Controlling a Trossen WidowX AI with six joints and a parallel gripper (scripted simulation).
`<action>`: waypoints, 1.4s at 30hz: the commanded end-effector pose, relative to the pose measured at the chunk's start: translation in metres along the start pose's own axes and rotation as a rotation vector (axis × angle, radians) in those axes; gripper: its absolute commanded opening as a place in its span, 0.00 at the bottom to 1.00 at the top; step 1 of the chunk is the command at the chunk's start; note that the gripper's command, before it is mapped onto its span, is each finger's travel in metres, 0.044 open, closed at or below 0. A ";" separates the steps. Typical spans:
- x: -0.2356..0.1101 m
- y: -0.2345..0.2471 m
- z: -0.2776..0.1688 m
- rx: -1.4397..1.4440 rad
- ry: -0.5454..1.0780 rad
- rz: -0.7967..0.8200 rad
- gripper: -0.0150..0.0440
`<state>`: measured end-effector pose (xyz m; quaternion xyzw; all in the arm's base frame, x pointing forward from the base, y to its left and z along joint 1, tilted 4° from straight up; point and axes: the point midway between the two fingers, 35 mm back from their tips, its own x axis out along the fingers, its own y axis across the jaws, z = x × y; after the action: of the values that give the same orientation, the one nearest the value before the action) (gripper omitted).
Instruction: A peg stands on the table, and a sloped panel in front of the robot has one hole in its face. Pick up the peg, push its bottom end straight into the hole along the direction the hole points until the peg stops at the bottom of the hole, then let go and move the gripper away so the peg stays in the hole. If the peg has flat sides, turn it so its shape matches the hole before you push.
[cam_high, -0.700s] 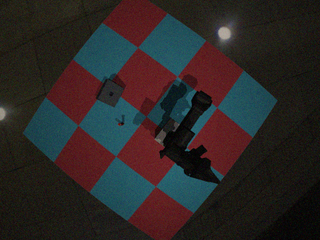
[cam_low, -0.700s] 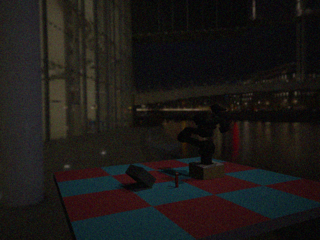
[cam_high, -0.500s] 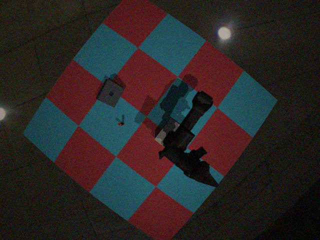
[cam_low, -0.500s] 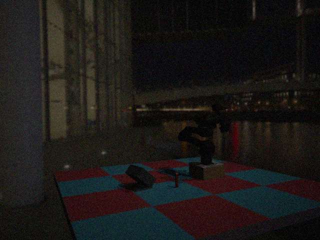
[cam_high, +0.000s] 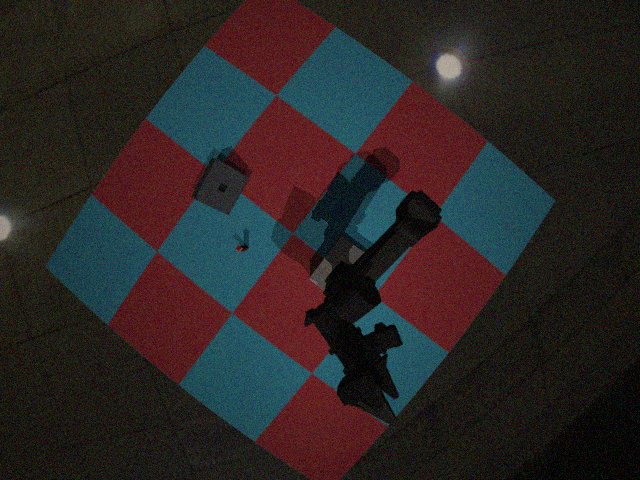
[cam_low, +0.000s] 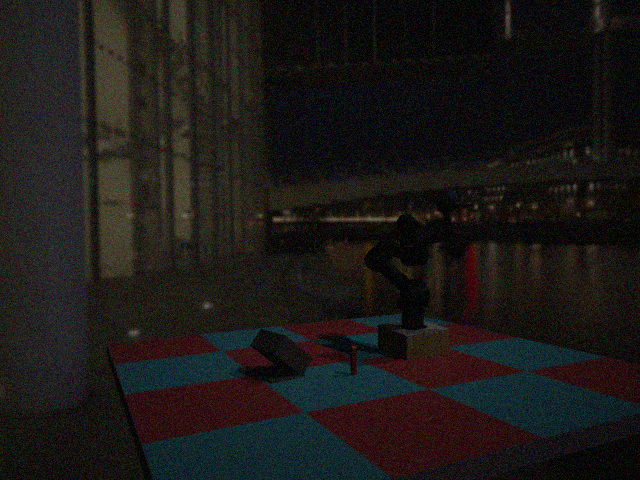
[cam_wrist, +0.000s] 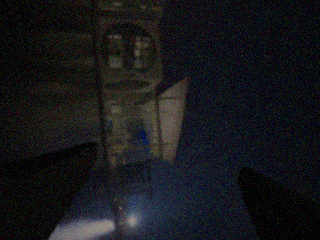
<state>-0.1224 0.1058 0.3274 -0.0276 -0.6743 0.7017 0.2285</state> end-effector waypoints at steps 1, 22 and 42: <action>0.000 -0.012 -0.025 0.102 0.093 -0.038 1.00; -0.039 -0.048 -0.147 0.594 0.533 -0.289 1.00; -0.129 -0.047 -0.242 1.019 0.961 -0.628 1.00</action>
<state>0.0673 0.2779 0.3233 -0.0347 -0.1234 0.7596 0.6376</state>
